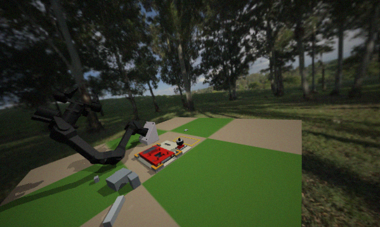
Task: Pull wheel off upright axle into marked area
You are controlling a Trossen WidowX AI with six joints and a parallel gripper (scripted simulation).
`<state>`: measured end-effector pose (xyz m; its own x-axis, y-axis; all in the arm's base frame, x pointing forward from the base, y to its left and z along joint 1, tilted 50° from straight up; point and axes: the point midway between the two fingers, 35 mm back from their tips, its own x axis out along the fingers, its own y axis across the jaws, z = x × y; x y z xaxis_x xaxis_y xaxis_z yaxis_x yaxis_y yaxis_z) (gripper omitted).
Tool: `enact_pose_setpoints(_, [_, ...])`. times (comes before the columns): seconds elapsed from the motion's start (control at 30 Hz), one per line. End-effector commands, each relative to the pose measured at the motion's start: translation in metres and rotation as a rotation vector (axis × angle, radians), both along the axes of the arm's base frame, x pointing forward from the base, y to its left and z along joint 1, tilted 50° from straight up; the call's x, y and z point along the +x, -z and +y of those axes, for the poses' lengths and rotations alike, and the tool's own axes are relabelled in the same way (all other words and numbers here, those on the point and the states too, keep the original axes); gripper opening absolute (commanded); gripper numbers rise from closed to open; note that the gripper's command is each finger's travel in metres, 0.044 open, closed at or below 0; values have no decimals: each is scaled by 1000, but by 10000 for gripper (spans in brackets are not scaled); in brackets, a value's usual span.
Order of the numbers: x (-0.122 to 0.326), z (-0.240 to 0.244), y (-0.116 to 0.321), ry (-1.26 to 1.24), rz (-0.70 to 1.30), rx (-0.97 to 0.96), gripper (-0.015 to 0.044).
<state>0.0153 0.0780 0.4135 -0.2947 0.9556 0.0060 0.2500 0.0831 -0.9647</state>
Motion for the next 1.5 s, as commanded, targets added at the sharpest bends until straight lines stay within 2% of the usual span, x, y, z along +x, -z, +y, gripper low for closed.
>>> enact_pose_setpoints(0.0, [-1, 1, 0, 6, 4, -8, 374])
enact_pose_setpoints(0.1, [-10, 22, 4, 95, 57, -115, 300])
enact_pose_setpoints(0.23, [-18, 60, 16, 273, 169, -283, 300])
enact_pose_setpoints(0.4, [-6, 106, 34, 553, 337, -438, 300])
enact_pose_setpoints(0.73, [72, 178, 93, 1200, 731, -587, 300])
enact_pose_setpoints(0.9, [133, 191, 135, 1562, 930, -573, 300])
enact_pose_setpoints(1.1, [200, 183, 191, 1940, 1160, -468, 300])
enact_pose_setpoints(1.3, [259, 153, 247, 2332, 1299, -323, 300])
enact_pose_setpoints(1.47, [302, 109, 300, 2679, 1367, -131, 300])
